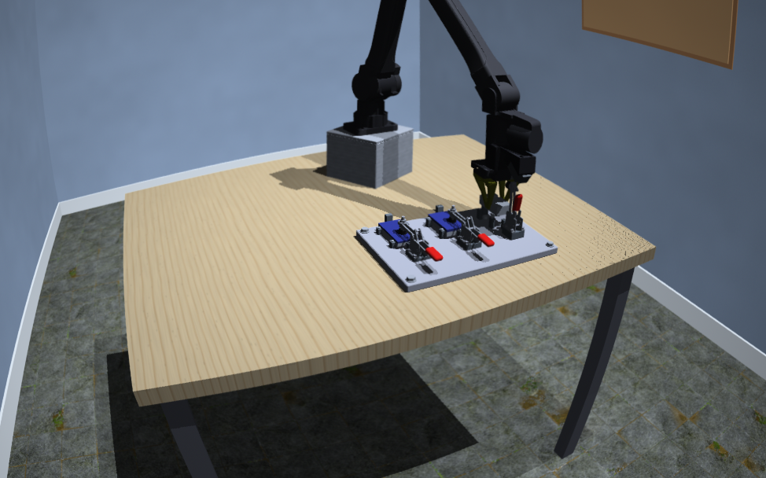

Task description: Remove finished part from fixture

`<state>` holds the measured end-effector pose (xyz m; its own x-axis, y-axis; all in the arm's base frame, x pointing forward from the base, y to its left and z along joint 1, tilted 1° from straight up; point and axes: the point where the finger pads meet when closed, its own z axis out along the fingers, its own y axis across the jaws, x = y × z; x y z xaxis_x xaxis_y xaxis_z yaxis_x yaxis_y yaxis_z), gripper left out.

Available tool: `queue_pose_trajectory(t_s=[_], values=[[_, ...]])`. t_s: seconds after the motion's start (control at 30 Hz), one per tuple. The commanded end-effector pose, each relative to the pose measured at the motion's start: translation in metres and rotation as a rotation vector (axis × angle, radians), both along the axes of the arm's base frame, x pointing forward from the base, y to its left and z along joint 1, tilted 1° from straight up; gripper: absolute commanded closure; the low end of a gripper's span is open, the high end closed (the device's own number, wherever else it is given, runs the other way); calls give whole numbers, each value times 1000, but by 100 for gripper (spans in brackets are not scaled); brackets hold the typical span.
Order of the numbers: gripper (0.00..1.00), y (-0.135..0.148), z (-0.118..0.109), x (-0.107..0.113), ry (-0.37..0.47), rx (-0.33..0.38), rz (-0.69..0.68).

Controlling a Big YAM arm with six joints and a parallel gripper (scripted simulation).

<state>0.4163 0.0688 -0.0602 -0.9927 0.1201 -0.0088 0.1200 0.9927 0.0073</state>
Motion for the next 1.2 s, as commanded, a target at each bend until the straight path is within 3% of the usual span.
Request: queue_pose_trajectory(t_s=[0.0, 0.87, 1.17], values=[[100, 11, 30, 26, -65, 10, 14], [100, 11, 38, 25, -65, 10, 12], [100, 11, 56, 20, -67, 11, 5]])
